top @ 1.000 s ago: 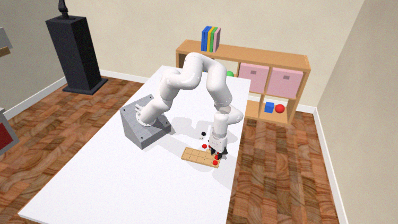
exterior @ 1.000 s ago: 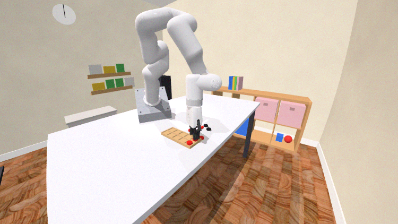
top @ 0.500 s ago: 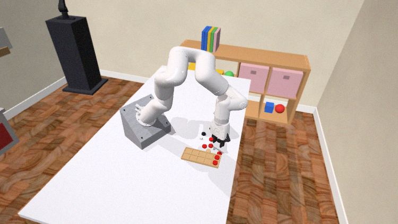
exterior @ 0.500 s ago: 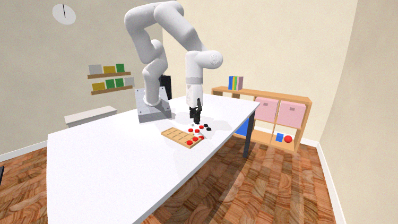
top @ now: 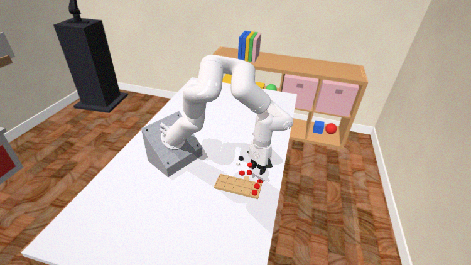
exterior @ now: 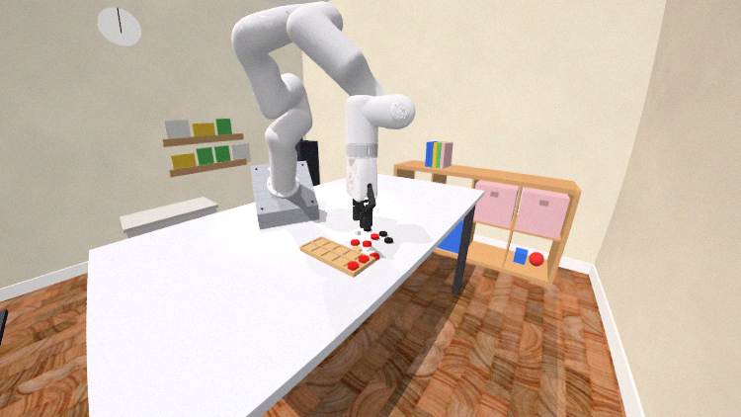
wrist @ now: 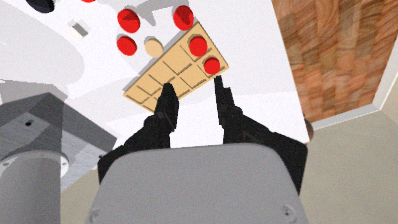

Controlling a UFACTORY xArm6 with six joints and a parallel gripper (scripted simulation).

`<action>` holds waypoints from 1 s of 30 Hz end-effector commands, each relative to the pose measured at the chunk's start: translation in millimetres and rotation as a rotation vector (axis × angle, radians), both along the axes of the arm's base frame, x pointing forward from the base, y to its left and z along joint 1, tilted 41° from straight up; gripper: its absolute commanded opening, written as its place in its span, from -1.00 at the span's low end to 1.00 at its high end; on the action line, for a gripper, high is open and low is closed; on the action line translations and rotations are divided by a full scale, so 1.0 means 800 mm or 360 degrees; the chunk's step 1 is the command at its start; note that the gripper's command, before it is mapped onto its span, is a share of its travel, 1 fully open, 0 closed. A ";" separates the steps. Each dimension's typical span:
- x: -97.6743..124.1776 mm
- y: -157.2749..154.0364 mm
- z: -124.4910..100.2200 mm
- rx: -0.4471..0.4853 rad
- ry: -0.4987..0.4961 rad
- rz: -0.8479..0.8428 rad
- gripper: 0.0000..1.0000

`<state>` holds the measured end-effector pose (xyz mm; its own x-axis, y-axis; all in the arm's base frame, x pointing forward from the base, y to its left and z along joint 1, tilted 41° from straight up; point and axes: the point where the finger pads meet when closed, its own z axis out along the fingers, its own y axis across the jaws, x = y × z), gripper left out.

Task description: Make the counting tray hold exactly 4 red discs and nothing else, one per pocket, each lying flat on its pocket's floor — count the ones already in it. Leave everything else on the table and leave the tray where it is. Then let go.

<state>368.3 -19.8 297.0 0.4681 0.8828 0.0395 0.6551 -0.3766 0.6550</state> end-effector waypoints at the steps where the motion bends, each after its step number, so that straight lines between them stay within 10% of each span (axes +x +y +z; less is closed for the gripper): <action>1: 0.000 0.000 0.001 0.0000 -0.0002 0.0002 -0.07; 18: -0.001 0.003 -0.002 0.0009 -0.0001 -0.0011 -0.07; 30: -0.025 0.076 -0.072 0.0203 -0.0083 -0.0263 -0.07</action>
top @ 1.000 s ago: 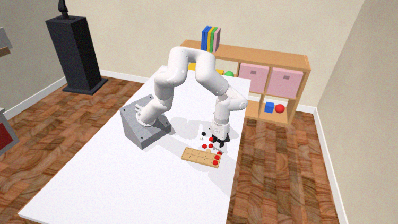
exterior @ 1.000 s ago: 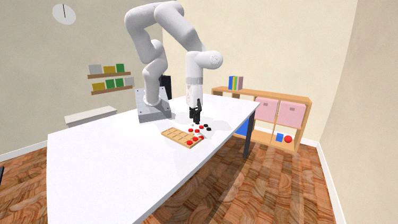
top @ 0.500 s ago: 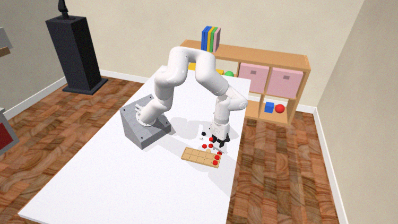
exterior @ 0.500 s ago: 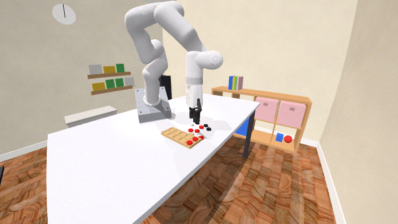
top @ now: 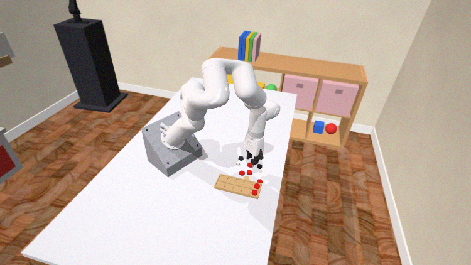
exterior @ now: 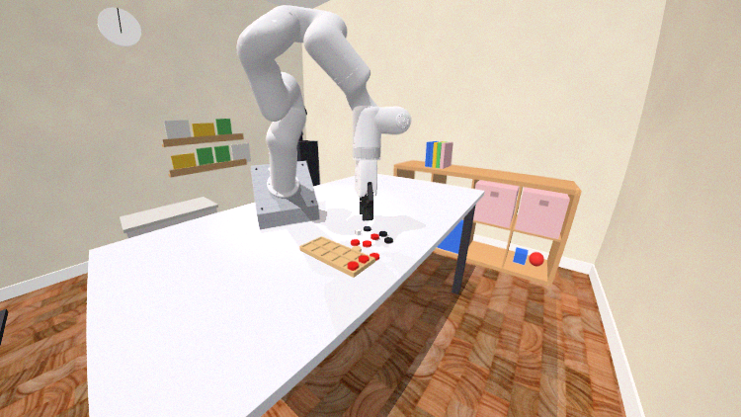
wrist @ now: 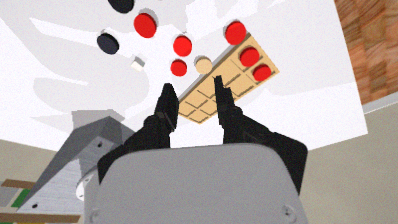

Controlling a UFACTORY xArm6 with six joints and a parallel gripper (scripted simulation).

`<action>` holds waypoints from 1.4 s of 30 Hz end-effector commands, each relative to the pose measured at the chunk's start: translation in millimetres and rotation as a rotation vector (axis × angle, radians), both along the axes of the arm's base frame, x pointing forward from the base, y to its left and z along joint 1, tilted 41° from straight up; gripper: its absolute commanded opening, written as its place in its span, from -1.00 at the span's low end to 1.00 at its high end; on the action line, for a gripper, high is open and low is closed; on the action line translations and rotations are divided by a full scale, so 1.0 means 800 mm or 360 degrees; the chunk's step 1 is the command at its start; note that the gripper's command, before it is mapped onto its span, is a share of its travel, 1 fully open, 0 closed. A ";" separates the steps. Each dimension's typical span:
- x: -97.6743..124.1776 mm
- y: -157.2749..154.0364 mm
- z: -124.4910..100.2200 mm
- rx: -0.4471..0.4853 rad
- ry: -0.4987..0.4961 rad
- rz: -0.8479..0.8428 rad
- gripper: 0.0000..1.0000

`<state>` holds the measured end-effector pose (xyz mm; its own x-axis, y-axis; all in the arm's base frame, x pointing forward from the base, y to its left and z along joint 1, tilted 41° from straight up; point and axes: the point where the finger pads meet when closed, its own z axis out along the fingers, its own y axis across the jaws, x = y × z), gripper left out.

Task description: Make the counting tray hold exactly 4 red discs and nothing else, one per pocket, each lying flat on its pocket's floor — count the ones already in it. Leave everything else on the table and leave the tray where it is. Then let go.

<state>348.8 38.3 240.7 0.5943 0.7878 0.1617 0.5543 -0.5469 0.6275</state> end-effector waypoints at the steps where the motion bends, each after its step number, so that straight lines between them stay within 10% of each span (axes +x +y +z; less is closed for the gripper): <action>1: -0.003 0.009 -0.006 0.0030 -0.0025 -0.0034 -0.07; 22: 0.064 -0.014 -0.104 0.0058 -0.0051 -0.0066 -0.07; 36: 0.066 -0.015 -0.108 0.0059 -0.0048 -0.0065 -0.07; 37: 0.066 -0.015 -0.108 0.0059 -0.0048 -0.0065 -1.00; 42: 0.066 -0.015 -0.108 0.0059 -0.0048 -0.0065 -1.00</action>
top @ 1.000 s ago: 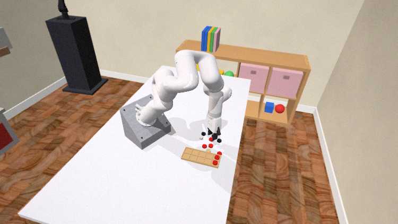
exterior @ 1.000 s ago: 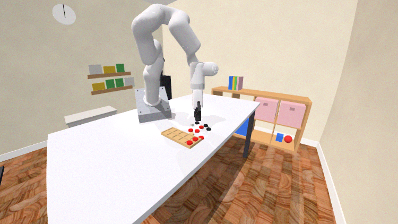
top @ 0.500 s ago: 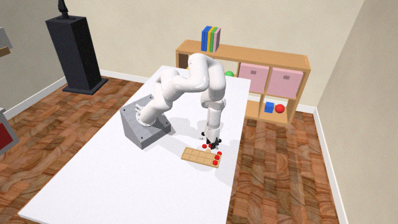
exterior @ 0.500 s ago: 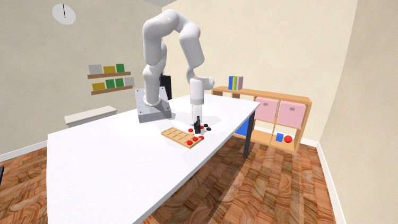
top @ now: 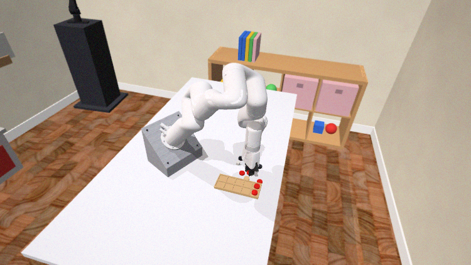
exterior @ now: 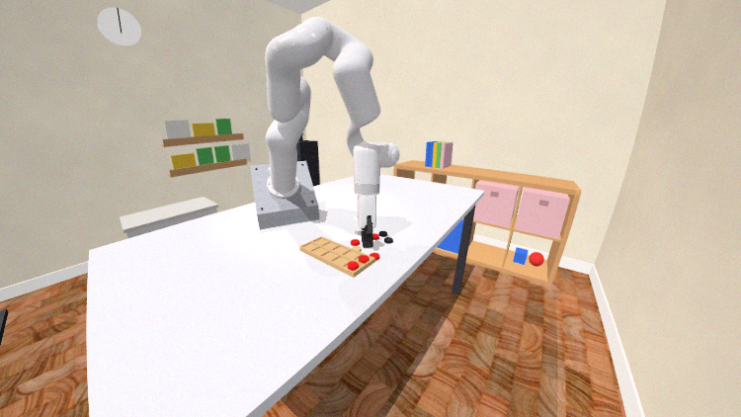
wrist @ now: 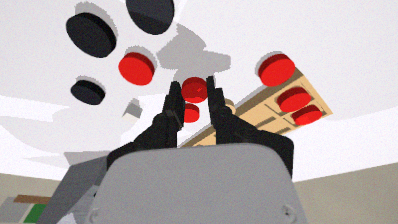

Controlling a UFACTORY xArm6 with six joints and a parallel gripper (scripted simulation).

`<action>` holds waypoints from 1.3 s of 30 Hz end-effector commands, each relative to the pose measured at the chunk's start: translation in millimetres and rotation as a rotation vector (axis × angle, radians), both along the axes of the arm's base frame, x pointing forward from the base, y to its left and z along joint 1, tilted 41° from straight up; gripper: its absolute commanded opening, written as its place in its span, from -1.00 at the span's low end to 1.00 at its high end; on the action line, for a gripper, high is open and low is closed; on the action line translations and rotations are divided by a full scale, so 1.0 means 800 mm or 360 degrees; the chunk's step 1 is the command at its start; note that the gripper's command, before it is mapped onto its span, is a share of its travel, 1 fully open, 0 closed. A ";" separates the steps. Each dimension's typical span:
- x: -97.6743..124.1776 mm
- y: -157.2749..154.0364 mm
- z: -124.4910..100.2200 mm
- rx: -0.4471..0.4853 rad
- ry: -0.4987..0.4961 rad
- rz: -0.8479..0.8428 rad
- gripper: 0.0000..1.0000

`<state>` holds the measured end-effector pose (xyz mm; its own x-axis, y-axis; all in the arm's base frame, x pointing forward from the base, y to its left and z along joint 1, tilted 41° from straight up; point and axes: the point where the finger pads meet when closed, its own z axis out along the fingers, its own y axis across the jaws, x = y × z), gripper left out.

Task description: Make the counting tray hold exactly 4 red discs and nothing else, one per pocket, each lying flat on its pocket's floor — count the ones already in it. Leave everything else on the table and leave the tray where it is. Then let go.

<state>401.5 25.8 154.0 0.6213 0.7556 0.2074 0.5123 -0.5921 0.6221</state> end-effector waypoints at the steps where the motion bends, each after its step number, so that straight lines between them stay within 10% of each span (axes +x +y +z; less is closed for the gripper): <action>1: 0.000 0.001 0.001 0.0001 -0.0002 0.0002 -1.00; 30: -0.001 0.001 0.002 0.0000 -0.0003 0.0002 -1.00; 39: -0.057 0.028 0.073 -0.0004 -0.0011 -0.0002 -1.00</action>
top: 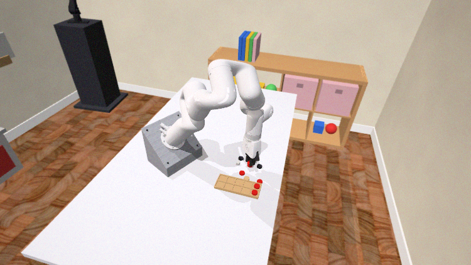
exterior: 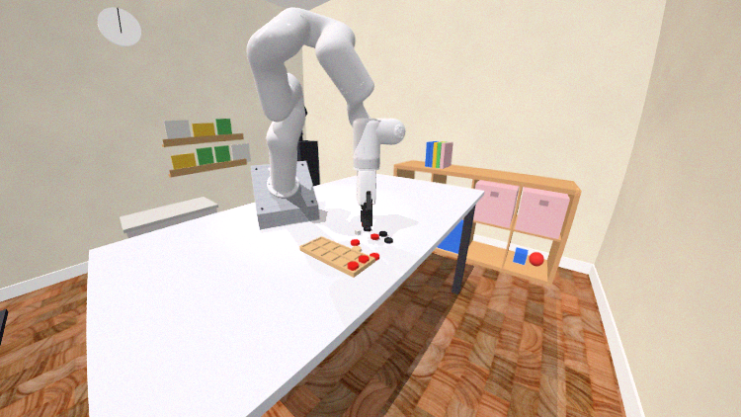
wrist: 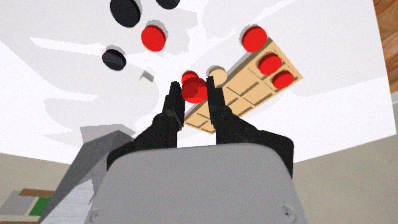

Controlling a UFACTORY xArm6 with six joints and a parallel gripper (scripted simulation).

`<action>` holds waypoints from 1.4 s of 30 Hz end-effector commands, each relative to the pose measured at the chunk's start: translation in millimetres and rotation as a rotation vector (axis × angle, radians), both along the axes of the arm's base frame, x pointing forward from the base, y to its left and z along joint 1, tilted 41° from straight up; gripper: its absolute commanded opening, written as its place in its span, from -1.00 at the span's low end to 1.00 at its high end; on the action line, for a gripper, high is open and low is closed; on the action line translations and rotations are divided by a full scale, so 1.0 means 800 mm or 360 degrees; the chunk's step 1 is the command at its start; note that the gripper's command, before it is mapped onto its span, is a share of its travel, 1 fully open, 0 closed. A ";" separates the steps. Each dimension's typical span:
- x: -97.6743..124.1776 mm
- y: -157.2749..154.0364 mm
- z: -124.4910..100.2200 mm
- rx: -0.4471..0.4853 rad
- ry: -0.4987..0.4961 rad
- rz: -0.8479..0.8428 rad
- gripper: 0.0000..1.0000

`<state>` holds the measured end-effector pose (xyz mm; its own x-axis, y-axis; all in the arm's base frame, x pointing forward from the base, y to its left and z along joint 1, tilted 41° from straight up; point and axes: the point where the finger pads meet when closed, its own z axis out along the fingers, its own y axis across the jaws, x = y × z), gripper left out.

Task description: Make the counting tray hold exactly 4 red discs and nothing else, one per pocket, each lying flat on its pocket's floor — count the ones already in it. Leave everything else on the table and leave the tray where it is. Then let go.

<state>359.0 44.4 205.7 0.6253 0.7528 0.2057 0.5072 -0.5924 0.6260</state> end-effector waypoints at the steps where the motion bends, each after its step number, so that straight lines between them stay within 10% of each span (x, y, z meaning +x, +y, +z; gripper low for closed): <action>1: -0.011 0.008 0.017 0.0004 -0.0005 0.0008 -1.00; 10: -0.021 0.006 0.030 0.0008 0.0008 0.0007 -1.00; 27: -0.036 -0.135 0.098 0.0006 0.0000 0.0010 -1.00; 42: 0.027 -0.168 0.021 0.0008 0.0001 0.0011 -1.00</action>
<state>379.9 -90.1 222.5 0.6196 0.7575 0.2058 0.5140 -0.5897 0.6229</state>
